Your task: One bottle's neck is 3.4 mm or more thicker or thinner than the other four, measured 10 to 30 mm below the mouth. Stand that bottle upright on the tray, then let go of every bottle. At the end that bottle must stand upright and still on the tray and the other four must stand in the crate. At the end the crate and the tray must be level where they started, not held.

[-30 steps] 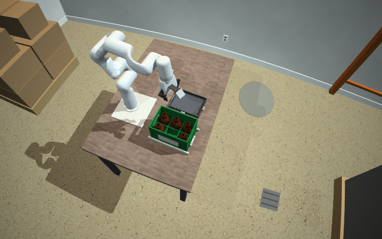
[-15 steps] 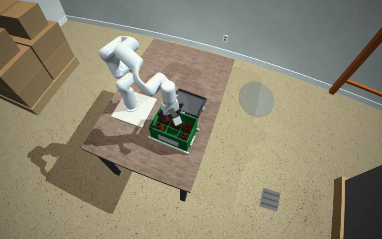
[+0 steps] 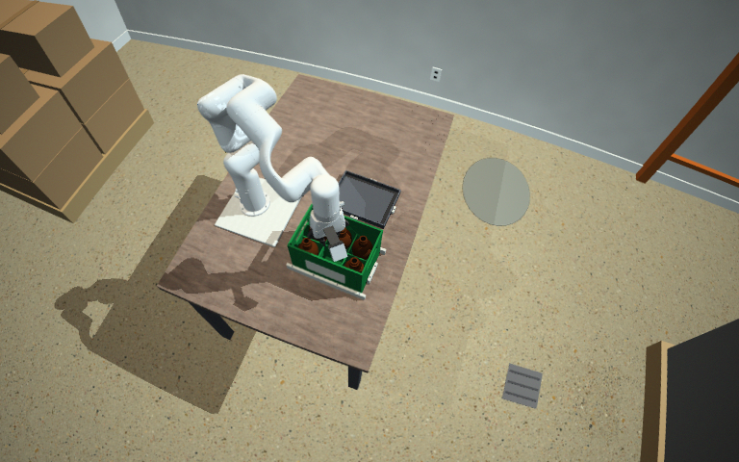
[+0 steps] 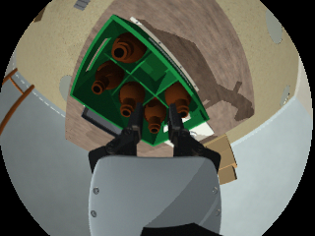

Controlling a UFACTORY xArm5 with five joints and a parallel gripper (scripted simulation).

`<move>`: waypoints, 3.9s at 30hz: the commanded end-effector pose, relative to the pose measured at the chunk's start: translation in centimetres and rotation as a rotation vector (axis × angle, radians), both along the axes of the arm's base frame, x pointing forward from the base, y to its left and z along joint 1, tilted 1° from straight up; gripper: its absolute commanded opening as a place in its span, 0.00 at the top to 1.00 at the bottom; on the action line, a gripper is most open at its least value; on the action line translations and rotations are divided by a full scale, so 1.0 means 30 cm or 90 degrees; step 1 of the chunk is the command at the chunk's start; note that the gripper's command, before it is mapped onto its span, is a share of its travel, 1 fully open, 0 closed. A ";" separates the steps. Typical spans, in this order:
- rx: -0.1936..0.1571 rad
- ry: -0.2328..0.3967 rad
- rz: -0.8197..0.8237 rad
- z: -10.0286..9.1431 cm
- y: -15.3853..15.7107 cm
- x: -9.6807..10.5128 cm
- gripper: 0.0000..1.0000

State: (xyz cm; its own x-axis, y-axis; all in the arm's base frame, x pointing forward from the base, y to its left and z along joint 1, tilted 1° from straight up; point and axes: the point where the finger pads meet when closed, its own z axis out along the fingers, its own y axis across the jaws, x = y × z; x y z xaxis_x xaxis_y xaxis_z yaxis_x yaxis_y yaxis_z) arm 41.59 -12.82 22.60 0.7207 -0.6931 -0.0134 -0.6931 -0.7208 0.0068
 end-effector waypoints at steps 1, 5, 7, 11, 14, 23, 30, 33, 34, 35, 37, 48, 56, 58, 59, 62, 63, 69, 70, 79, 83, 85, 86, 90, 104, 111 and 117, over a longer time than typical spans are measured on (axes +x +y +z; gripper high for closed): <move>-0.001 -0.002 0.000 0.004 -0.002 0.003 1.00; -0.001 -0.002 0.000 0.004 -0.002 0.003 1.00; -0.001 -0.002 0.000 0.004 -0.002 0.003 1.00; -0.001 -0.002 0.000 0.004 -0.002 0.003 1.00; -0.001 -0.002 0.000 0.004 -0.002 0.003 1.00; -0.001 -0.002 0.000 0.004 -0.002 0.003 1.00; -0.001 -0.002 0.000 0.004 -0.002 0.003 1.00; -0.001 -0.002 0.000 0.004 -0.002 0.003 1.00; -0.001 -0.002 0.000 0.004 -0.002 0.003 1.00; -0.001 -0.002 0.000 0.004 -0.002 0.003 1.00; -0.001 -0.002 0.000 0.004 -0.002 0.003 1.00; -0.001 -0.002 0.000 0.004 -0.002 0.003 0.35; -0.001 -0.002 0.000 0.004 -0.002 0.003 0.35; -0.001 -0.002 0.000 0.004 -0.002 0.003 0.35; -0.001 -0.002 0.000 0.004 -0.002 0.003 0.35; -0.001 -0.002 0.000 0.004 -0.002 0.003 0.35; -0.001 -0.002 0.000 0.004 -0.002 0.003 0.35; -0.001 -0.002 0.000 0.004 -0.002 0.003 0.35; -0.001 -0.002 0.000 0.004 -0.002 0.003 0.35; -0.001 -0.002 0.000 0.002 -0.002 0.003 0.35; -0.001 -0.002 0.000 -0.002 -0.002 0.003 0.35; -0.001 -0.002 0.000 -0.005 -0.002 0.003 0.35; -0.001 -0.002 0.000 -0.007 -0.002 0.003 0.35; -0.001 -0.002 0.000 -0.017 -0.001 0.003 0.35; 0.000 -0.002 0.000 -0.065 -0.002 0.002 0.35; 0.000 -0.002 0.000 -0.096 -0.002 0.002 0.35; 0.000 -0.002 0.000 -0.111 -0.002 0.002 0.35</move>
State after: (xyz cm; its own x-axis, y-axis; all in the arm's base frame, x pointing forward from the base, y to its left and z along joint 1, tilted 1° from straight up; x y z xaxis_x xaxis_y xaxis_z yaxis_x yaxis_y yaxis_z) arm 41.54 -12.85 19.40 0.7202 -0.6936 -0.0145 -0.6936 -0.7203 0.0073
